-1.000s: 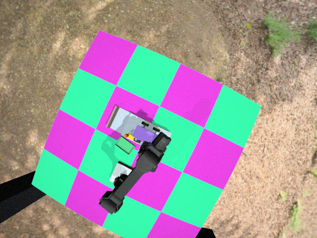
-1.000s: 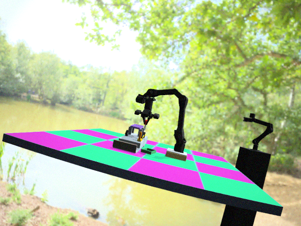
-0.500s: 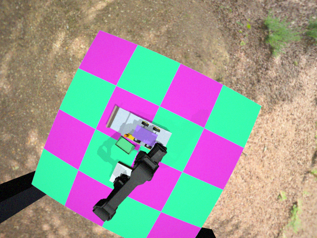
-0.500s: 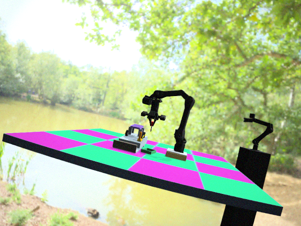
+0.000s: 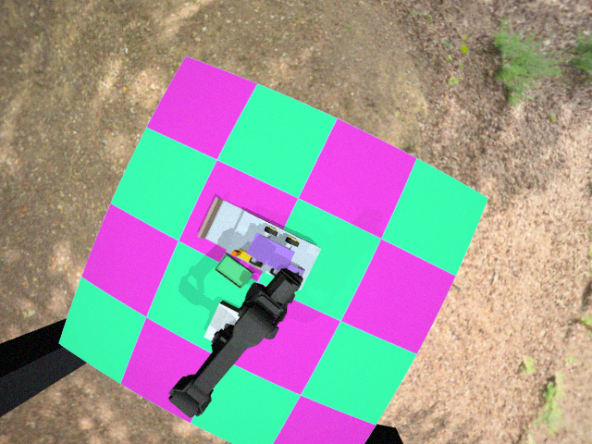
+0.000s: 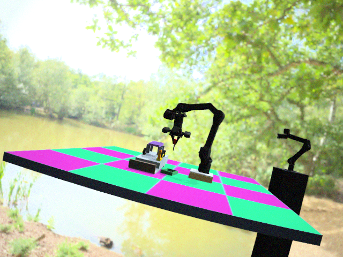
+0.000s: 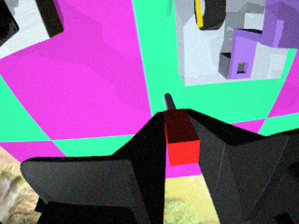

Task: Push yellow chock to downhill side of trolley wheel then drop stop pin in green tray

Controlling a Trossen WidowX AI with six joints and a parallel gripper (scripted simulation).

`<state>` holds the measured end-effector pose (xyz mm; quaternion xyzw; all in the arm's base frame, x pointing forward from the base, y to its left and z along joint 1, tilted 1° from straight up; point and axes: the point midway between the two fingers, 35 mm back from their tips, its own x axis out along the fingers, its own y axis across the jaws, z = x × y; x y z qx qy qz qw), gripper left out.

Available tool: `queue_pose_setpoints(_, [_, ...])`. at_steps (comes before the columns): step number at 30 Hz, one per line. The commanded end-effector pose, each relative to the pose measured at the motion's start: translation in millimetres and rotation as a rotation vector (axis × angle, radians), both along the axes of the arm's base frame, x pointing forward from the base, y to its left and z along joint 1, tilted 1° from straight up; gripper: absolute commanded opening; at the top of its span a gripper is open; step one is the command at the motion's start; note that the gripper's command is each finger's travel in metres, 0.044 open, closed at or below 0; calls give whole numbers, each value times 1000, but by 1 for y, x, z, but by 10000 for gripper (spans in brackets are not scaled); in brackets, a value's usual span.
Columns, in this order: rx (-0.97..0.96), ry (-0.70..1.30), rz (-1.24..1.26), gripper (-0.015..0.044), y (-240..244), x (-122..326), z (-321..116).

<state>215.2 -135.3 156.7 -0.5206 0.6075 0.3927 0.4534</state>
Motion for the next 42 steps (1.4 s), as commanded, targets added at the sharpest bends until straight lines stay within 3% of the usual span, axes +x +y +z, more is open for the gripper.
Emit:
queue_pose_setpoints(1, [-2,-5,-3,0,15,1,-2])
queue_pose_setpoints(42, [10,-6,-3,0,172,23,-25])
